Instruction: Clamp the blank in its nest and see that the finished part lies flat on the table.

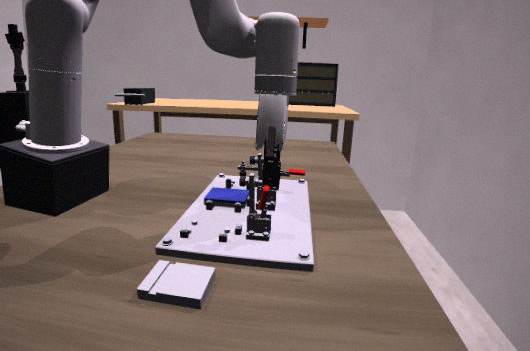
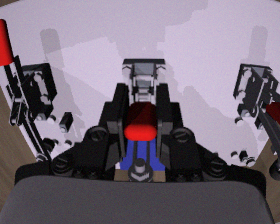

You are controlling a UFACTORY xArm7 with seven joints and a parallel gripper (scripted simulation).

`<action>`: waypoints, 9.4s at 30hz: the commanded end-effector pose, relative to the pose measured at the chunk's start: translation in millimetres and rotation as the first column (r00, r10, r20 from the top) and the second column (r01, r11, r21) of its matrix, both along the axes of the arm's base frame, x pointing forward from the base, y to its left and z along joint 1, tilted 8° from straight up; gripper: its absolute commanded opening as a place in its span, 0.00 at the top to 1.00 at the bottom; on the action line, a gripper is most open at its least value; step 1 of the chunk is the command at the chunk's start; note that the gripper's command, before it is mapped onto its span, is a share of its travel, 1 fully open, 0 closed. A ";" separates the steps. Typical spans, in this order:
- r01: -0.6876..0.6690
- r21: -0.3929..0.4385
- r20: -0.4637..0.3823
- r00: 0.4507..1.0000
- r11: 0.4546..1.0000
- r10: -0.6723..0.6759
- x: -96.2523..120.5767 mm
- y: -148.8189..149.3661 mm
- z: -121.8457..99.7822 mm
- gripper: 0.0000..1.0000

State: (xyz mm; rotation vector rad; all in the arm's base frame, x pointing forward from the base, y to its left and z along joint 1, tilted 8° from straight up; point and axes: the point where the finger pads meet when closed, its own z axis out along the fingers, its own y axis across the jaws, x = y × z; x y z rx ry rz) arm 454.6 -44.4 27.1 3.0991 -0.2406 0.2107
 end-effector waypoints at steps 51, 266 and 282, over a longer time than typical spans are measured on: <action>0.000 0.000 0.004 1.000 1.000 0.000 6.9 -0.6 2.2 1.00; 0.000 0.000 0.004 1.000 1.000 0.000 47.8 -6.8 22.0 1.00; 0.000 0.000 0.004 1.000 1.000 0.000 47.8 -6.8 22.0 1.00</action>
